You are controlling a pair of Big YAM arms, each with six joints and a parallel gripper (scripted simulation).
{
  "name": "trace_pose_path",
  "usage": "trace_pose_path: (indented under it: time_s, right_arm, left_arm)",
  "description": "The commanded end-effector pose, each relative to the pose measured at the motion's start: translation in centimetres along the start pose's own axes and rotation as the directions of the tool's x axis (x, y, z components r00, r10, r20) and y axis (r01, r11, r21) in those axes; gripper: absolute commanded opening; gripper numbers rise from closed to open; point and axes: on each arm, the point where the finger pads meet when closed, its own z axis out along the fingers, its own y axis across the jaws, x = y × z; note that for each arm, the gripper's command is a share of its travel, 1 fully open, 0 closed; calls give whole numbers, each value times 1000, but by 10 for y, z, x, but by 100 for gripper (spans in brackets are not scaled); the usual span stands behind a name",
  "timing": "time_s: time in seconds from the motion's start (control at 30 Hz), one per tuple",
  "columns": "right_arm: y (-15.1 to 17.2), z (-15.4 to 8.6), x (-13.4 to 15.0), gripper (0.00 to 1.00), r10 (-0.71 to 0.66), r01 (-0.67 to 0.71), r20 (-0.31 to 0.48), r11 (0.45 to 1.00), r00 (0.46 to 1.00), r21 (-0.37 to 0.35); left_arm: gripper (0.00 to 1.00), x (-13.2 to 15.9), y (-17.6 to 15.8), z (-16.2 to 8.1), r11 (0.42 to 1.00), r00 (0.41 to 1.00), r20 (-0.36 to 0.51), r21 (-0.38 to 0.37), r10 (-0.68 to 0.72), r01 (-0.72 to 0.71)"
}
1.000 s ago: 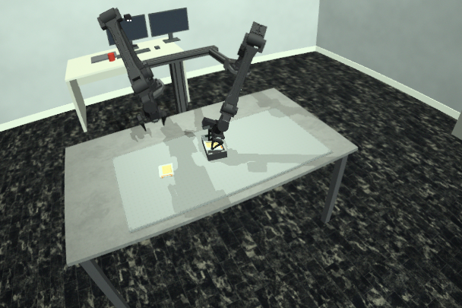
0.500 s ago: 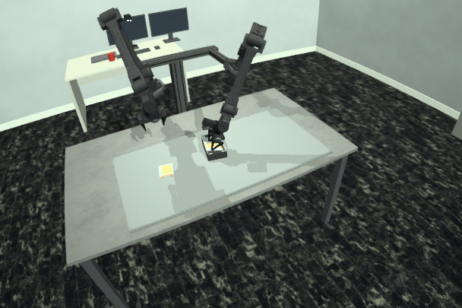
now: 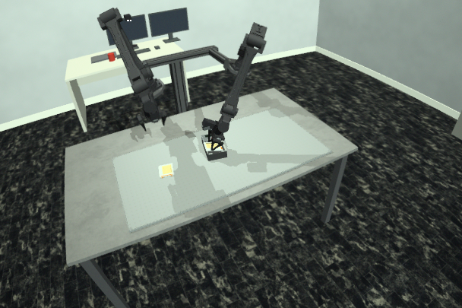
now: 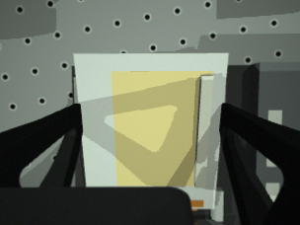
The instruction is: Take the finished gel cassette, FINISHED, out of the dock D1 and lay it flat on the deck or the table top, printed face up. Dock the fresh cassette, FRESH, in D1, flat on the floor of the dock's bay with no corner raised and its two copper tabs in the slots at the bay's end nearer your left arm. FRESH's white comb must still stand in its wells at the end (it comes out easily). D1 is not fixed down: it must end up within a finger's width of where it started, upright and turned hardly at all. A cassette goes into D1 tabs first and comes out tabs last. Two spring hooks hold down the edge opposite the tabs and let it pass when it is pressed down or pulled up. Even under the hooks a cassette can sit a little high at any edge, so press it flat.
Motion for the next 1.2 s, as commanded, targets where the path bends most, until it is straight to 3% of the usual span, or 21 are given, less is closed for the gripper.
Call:
trace_pose_path:
  time_s: [0.0, 0.8, 0.83, 1.17]
  right_arm:
    - [1, -9, -15, 100, -1, 0, 25, 1000, 1000, 3]
    - [1, -9, -15, 100, -1, 0, 25, 1000, 1000, 3]
    - [6, -6, -15, 0, -33, 33, 27, 999, 999, 10]
    - [49, 19, -15, 0, -328, 323, 49, 943, 944, 81]
  left_arm:
    - [0, 3, 6, 6, 1000, 1000, 7, -13, 2, -2]
    - [0, -3, 3, -2, 1000, 1000, 4, -7, 4, -4]
    - [0, -3, 3, -2, 1000, 1000, 4, -7, 4, -4]
    - [0, -3, 3, -2, 1000, 1000, 4, -7, 4, -4]
